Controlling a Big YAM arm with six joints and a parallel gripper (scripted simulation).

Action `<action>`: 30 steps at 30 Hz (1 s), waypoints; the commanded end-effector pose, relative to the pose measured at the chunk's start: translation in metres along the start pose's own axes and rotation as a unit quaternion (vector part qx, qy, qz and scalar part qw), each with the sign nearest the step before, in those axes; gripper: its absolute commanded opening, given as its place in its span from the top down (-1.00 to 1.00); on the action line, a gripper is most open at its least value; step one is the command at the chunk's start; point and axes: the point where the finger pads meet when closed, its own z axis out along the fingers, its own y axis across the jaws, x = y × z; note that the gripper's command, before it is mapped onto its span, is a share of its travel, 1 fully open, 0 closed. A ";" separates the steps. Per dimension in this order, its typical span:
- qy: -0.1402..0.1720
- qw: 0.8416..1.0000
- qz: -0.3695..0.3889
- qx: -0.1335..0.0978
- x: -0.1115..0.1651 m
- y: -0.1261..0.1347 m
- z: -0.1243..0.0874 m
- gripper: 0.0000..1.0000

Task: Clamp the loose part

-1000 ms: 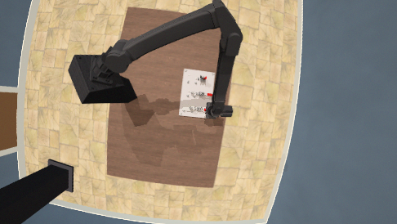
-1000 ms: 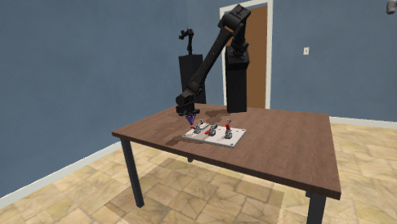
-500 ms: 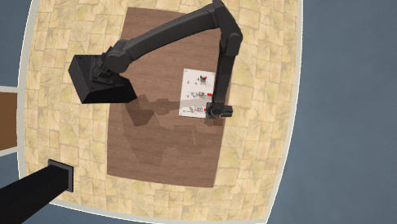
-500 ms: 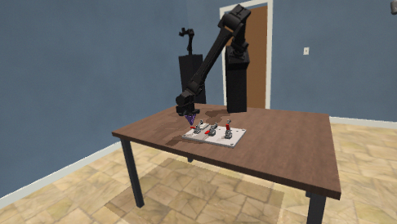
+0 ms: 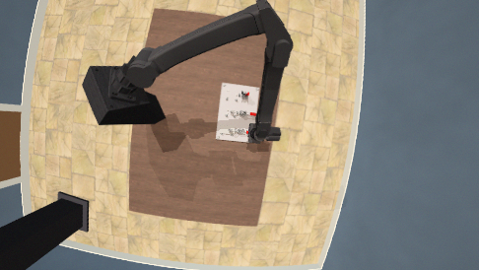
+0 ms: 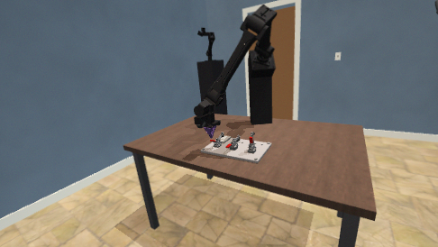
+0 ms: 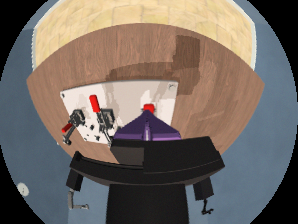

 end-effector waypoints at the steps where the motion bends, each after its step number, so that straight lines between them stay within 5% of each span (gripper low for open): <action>1: -0.010 1.000 -0.001 0.008 -0.007 -0.010 -0.017 1.00; 30: -0.018 1.000 -0.007 0.007 -0.005 -0.009 -0.019 1.00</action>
